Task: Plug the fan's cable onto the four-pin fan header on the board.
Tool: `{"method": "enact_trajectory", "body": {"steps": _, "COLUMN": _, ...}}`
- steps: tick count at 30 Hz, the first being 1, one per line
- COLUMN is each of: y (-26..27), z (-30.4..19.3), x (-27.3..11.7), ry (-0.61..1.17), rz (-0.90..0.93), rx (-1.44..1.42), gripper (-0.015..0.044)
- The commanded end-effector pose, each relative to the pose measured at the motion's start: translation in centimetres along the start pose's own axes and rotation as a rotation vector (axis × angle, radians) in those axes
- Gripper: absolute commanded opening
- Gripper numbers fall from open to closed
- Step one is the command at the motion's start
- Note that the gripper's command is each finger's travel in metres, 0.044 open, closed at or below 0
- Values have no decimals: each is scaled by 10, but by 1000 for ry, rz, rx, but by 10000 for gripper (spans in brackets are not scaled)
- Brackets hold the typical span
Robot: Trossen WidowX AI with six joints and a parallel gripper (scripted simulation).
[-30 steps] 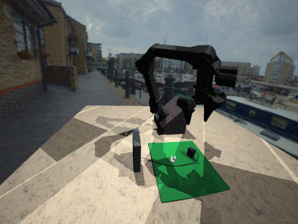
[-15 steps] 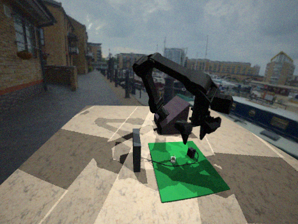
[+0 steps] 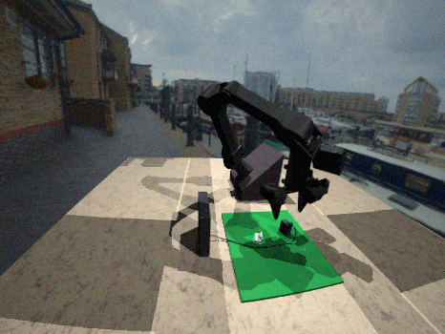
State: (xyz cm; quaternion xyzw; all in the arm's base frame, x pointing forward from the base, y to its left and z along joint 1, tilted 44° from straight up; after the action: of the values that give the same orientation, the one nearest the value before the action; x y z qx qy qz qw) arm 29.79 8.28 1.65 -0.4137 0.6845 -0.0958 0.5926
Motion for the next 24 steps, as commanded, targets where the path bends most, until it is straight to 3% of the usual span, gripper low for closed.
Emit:
{"method": "enact_trajectory", "body": {"steps": 1, "y": 0, "z": -2, "x": 8, "ry": 10, "rz": -6, "rx": -8, "gripper": 440}}
{"method": "enact_trajectory", "body": {"steps": 24, "y": -1, "z": -3, "x": 46, "ry": 10, "rz": -7, "rx": -7, "gripper": 440}}
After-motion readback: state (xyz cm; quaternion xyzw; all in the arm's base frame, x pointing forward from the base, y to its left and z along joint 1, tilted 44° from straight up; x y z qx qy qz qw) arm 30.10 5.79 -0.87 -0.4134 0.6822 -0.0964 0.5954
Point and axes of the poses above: the point midway between the two fingers, 35 mm back from their tips, its own x axis out along the fingers, its own y axis across the jaws, z = x × y, the point moved 4 cm from there along -x, back along the fingers, and after that the axes turned 13 degrees about -x, right-handed, at the moved point
